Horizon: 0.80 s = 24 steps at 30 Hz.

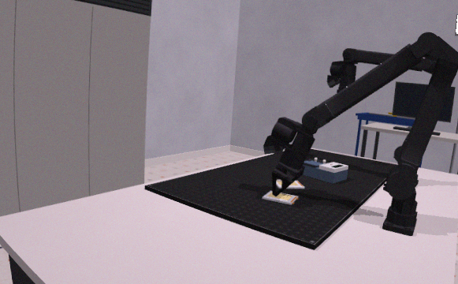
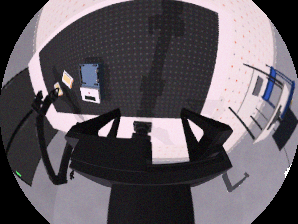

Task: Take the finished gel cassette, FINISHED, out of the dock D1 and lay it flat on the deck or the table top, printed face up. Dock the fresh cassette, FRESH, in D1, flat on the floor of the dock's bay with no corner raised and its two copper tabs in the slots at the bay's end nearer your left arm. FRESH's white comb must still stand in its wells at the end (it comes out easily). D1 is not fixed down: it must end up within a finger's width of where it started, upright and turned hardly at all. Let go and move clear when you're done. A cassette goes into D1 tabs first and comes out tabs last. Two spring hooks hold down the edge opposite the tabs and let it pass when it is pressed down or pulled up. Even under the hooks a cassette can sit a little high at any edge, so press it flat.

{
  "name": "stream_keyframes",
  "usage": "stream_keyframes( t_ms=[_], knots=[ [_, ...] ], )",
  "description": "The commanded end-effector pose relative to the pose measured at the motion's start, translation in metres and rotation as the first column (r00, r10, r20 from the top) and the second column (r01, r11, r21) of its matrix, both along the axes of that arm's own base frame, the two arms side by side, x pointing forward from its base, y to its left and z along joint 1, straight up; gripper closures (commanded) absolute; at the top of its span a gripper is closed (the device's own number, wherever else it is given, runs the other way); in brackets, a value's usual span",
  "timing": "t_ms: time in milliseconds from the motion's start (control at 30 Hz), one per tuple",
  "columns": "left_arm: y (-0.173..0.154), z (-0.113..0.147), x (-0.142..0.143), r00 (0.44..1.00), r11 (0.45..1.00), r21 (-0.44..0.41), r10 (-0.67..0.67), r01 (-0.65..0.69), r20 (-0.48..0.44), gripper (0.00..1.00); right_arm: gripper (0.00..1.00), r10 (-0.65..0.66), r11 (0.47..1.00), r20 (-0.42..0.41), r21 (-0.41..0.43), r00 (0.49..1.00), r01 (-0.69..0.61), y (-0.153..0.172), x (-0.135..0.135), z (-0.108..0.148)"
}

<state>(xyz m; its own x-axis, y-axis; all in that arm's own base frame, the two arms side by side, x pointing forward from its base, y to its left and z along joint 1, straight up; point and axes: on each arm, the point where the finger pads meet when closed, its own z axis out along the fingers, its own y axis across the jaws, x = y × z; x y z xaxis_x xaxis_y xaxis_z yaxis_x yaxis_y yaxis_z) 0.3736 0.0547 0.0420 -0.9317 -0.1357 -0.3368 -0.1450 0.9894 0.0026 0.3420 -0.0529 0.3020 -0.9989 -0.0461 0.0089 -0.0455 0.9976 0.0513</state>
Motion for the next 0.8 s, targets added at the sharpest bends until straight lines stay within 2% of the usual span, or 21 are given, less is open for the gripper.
stream_keyframes(
  t_ms=[0, 767],
  knots=[
    [0.0036, 0.0293, 0.0283, 0.998, 1.000, 0.010, 0.000, 0.000, 0.065, 0.02, 0.00, 0.013, 1.000, 0.042, -0.005, 0.999, -0.013, -0.0017, 0.0139, 0.0233],
    [0.0040, 0.0313, 0.0310, 0.998, 1.000, 0.010, 0.000, 0.000, 0.070, 0.02, 0.00, 0.013, 1.000, 0.042, -0.005, 0.999, -0.013, -0.0017, 0.0139, 0.0233]
  ],
)
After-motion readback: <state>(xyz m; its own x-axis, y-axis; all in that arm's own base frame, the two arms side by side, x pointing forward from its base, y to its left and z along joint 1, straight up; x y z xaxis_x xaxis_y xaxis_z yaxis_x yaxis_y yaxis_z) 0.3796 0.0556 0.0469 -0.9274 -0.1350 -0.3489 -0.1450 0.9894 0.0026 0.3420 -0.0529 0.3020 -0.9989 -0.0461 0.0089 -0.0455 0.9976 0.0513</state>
